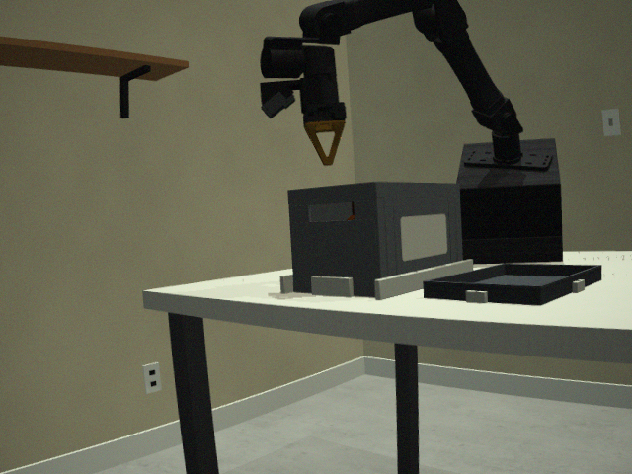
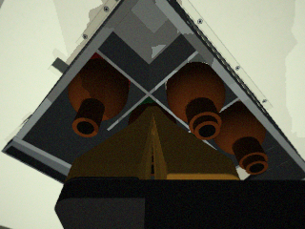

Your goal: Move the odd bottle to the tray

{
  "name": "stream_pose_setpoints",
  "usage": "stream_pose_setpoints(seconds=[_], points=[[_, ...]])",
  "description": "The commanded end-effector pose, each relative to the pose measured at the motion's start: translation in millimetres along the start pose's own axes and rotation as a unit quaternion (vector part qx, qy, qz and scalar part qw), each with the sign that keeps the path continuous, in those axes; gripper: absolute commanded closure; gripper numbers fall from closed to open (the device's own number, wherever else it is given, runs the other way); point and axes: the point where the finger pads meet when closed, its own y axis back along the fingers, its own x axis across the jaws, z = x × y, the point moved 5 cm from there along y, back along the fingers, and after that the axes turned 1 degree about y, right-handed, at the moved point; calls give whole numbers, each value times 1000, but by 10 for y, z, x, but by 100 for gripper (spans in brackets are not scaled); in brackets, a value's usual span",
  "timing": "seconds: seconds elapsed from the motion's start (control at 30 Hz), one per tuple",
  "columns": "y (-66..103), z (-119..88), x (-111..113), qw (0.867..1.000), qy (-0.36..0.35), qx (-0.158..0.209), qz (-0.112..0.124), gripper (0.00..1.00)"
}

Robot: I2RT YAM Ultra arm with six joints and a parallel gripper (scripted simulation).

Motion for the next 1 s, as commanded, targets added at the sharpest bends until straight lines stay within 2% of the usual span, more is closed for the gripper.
stream_pose_setpoints(seconds=[0.0,0.37,0.4,0.43,0.47,0.7,0.97], points=[[299,66,51,999,6,-35,11,100],[299,67,59,999,4,-37,10,100],[270,32,185,999,14,-42,13,100],[160,-105,211,1000,7,-24,6,100],[155,-216,337,1000,7,-24,6,100],[156,-591,691,1000,6,-24,9,100],[156,-598,698,1000,6,-24,9,100]])
